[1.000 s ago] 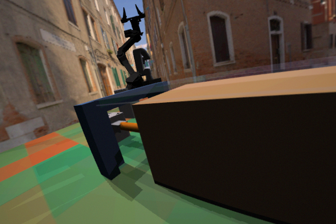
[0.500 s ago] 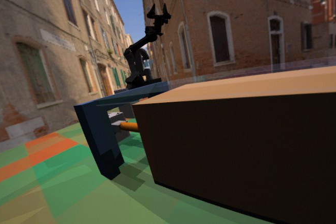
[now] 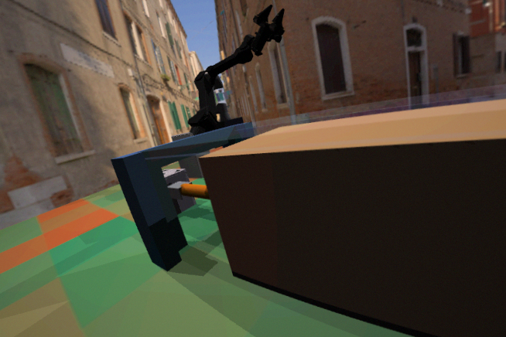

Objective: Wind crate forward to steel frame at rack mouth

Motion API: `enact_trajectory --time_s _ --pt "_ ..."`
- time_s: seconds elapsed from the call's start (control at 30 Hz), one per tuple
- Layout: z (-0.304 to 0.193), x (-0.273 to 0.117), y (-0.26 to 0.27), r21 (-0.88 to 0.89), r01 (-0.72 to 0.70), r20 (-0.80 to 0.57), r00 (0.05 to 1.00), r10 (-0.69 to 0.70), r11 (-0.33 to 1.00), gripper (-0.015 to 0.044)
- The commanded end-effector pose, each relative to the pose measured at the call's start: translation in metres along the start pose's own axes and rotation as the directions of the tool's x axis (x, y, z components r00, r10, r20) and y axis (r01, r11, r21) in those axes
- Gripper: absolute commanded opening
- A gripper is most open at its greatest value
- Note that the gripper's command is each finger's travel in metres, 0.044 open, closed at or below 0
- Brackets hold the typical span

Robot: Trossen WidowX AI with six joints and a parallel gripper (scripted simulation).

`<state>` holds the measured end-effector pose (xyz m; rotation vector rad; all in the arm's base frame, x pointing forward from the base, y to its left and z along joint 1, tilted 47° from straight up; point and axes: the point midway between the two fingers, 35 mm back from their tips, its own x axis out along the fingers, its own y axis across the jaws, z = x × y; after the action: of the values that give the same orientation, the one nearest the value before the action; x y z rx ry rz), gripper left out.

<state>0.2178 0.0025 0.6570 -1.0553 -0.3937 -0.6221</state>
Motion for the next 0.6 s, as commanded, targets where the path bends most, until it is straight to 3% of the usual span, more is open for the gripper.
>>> enact_trajectory --time_s 0.0,0.3,0.57 --pt "0.005 0.009 0.063 -0.098 -0.137 0.04 0.989 0.142 0.986 0.044" --pt "-0.001 0.01 0.177 -0.258 -0.386 0.073 0.906 0.416 0.886 0.044" --pt "-0.033 -0.021 0.312 -0.4 -0.663 0.055 0.673 0.738 0.633 0.044"
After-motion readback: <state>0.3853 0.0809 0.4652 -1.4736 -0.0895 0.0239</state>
